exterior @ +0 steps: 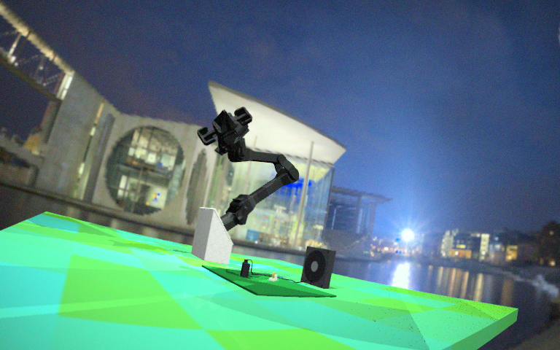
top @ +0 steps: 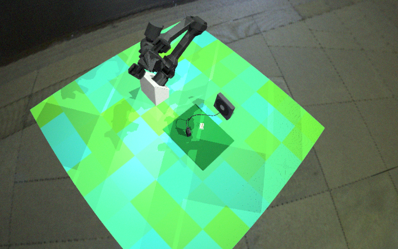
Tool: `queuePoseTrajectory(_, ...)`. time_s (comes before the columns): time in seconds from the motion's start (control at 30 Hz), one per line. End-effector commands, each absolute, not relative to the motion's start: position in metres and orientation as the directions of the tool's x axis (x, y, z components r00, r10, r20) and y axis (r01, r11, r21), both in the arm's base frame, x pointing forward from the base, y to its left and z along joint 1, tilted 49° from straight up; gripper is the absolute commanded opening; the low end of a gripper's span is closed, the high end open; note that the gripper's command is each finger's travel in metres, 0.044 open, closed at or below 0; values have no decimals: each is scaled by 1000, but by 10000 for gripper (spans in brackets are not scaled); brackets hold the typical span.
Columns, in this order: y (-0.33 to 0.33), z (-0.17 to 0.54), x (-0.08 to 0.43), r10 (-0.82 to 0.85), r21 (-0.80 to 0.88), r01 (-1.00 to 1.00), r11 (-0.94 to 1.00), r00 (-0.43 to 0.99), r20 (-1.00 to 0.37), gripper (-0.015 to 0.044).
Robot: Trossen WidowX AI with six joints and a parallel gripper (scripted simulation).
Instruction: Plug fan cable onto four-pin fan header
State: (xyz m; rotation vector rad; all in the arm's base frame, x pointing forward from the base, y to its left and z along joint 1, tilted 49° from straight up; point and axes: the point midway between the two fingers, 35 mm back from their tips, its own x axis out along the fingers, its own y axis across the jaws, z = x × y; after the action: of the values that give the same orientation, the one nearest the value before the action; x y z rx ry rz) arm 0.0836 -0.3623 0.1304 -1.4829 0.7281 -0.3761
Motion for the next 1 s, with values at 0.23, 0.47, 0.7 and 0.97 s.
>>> queuePoseTrajectory(0.23, -357, 85, 148, -416, -781, -84, 618, 809, -416, 210)
queuePoseTrajectory(0.47, -309, 39, 221, -31, -162, -90, 983, 780, -625, 394)
queuePoseTrajectory(0.7, -250, 19, 259, 288, 347, -33, 937, 636, -716, 440)
queuePoseTrajectory(0.97, -170, 16, 281, 607, 689, 235, 685, 338, -719, 440)
